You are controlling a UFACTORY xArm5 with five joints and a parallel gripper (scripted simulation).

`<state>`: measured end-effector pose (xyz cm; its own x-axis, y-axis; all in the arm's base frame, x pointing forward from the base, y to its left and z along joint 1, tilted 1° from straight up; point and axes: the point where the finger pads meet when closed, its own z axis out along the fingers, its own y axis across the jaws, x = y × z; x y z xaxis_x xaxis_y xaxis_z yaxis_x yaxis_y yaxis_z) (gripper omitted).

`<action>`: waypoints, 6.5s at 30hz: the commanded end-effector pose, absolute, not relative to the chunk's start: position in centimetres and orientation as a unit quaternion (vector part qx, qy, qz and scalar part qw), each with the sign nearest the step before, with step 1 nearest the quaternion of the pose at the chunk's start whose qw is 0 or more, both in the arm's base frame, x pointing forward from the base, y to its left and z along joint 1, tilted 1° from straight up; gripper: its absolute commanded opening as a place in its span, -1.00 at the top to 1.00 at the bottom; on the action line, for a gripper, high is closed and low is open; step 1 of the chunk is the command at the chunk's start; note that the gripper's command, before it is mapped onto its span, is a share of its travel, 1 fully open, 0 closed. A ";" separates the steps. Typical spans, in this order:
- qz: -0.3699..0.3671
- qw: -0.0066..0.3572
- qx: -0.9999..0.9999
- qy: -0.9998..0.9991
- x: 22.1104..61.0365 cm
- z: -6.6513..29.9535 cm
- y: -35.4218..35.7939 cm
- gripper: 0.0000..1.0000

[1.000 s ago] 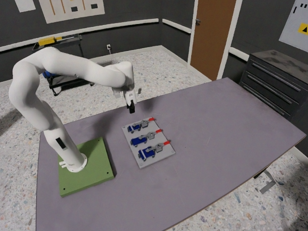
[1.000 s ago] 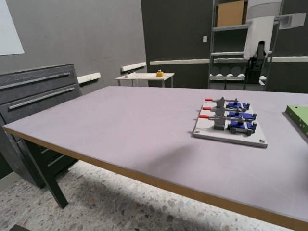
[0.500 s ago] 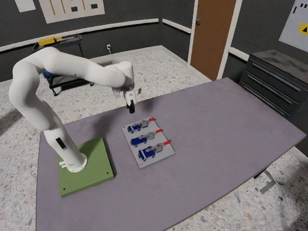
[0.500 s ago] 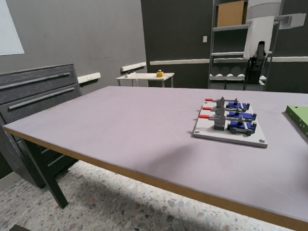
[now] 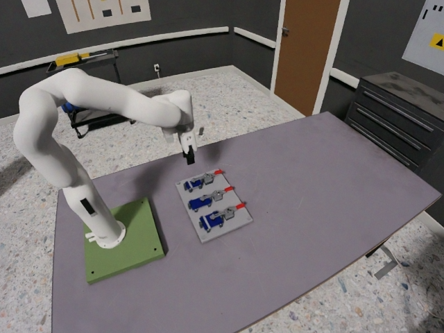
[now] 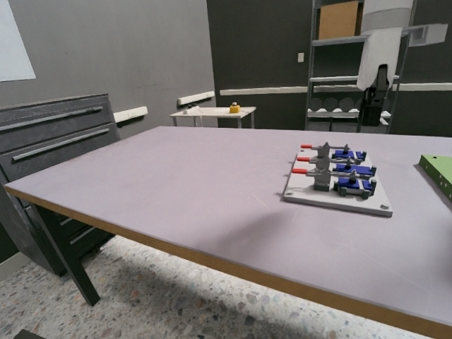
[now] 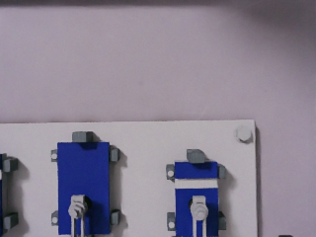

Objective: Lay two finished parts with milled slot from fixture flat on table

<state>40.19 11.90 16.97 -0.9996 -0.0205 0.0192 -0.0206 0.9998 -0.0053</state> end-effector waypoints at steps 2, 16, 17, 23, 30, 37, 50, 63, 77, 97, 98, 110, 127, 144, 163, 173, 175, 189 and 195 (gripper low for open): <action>0.002 0.008 0.010 -1.000 40.3 15.3 11.9 0.03; 0.002 0.008 0.010 -1.000 40.2 11.8 11.9 0.03; 0.002 0.008 0.010 -1.000 40.2 11.8 11.9 0.03; 0.002 0.008 0.010 -1.000 40.4 11.8 11.9 0.03; 0.002 0.008 0.010 -1.000 42.7 11.8 12.0 0.03; 0.002 0.008 0.010 -1.000 46.5 11.7 12.0 0.03; 0.002 0.008 0.010 -1.000 52.7 11.6 12.2 0.03; 0.002 0.008 0.010 -1.000 53.4 11.5 12.2 0.03; 0.002 0.008 0.010 -1.000 53.3 9.0 12.2 0.03; 0.002 0.008 0.010 -1.000 53.3 4.8 12.2 0.03; 0.002 0.008 0.010 -1.000 53.3 4.8 12.2 0.03; 0.002 0.008 0.010 -1.000 53.2 4.8 12.2 0.03; 0.002 0.008 0.010 -1.000 53.3 3.1 12.2 0.03; 0.002 0.008 0.010 -1.000 53.4 2.1 12.2 0.03; 0.002 0.008 0.010 -1.000 53.4 2.2 12.2 1.00; 0.002 0.008 0.010 -1.000 53.4 2.2 12.2 1.00; 0.002 0.008 0.010 -1.000 53.4 2.2 12.2 1.00; 0.002 0.008 0.010 -1.000 53.4 2.2 12.2 1.00; 0.002 0.008 0.010 -1.000 53.4 2.2 12.2 1.00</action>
